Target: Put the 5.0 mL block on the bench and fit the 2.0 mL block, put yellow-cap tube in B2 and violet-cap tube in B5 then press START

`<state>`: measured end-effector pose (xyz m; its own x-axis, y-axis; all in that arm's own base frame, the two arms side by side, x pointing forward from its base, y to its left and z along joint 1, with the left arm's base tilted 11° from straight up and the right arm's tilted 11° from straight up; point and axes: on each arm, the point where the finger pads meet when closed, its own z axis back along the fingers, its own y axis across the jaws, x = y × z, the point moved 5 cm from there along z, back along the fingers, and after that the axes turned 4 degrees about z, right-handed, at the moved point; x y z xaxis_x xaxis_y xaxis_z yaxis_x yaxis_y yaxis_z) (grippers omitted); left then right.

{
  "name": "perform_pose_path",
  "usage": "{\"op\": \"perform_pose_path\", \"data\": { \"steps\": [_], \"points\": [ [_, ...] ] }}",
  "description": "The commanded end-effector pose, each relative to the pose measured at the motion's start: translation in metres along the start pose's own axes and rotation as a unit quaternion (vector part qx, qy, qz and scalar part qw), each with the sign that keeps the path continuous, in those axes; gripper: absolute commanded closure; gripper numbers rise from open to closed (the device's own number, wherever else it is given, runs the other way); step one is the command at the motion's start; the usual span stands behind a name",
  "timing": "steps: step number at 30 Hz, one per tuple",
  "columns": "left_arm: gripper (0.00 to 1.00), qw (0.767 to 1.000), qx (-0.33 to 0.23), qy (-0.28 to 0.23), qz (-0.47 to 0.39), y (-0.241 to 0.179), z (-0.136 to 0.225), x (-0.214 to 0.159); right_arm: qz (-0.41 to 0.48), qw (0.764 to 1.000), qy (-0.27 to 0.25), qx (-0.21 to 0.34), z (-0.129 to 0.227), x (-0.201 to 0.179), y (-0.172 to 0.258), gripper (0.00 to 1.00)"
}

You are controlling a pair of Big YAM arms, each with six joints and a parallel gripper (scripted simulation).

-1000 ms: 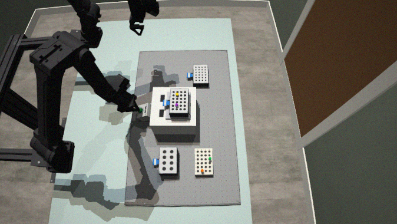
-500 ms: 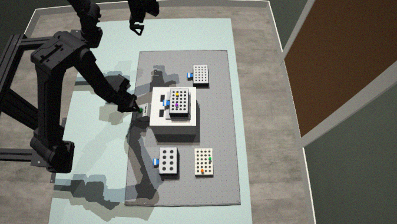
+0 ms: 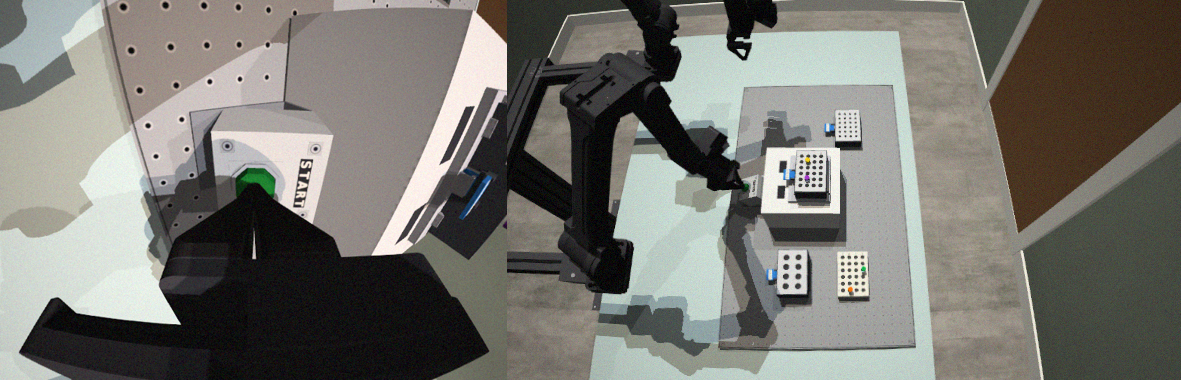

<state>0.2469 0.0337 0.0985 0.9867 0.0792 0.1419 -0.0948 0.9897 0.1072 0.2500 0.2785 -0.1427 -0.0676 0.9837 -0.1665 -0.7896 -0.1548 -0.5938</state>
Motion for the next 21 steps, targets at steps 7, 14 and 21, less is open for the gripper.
{"op": "perform_pose_path", "data": {
  "steps": [7, 14, 21],
  "points": [
    [0.00, 1.000, -0.003, -0.020, 0.000, -0.0019, 0.0097, 0.0128, -0.012, 1.000, -0.010, -0.011, 0.0063, 0.0028, -0.0143, 1.00],
    [0.00, 1.000, -0.003, -0.020, 0.000, -0.0020, 0.0094, 0.0124, -0.013, 1.000, -0.014, -0.015, 0.0052, 0.0048, -0.0167, 1.00],
    [0.00, 1.000, -0.003, -0.020, 0.000, -0.0020, 0.0092, 0.0121, -0.014, 1.000, -0.015, -0.016, 0.0035, 0.0062, -0.0171, 1.00]
  ]
}}
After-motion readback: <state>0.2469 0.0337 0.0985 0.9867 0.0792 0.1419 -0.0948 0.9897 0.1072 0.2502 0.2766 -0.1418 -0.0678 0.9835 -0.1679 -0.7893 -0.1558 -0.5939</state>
